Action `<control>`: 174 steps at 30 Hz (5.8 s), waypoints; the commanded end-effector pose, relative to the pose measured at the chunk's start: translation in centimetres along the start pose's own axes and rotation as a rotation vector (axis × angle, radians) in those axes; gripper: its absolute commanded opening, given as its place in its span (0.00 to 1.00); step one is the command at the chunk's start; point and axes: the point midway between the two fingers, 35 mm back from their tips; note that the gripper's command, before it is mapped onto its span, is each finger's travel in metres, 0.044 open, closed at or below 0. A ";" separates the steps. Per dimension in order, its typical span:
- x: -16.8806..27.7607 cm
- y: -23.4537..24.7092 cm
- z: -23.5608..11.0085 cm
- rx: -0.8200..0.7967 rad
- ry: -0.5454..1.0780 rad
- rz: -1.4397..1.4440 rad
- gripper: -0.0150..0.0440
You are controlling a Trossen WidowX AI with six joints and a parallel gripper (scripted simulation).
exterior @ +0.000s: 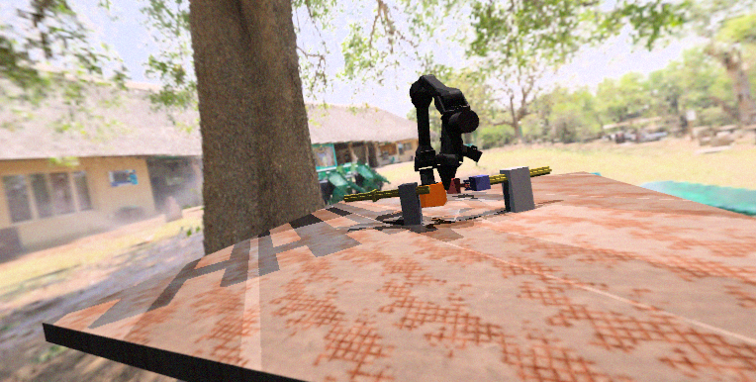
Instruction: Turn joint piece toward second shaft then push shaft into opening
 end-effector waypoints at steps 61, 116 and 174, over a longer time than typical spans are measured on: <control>9.2 0.2 -7.8 -0.139 -0.152 1.576 1.00; 8.6 0.1 -5.8 -0.164 -0.020 3.029 1.00; -0.2 0.0 3.6 -0.173 -0.020 3.028 1.00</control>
Point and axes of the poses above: the point midway between the two fingers, 35 mm back from their tips, its own z axis out along the fingers, its own y axis across the jaws, x = y × z, and after that the axes turned 7 degrees about -z, right-handed
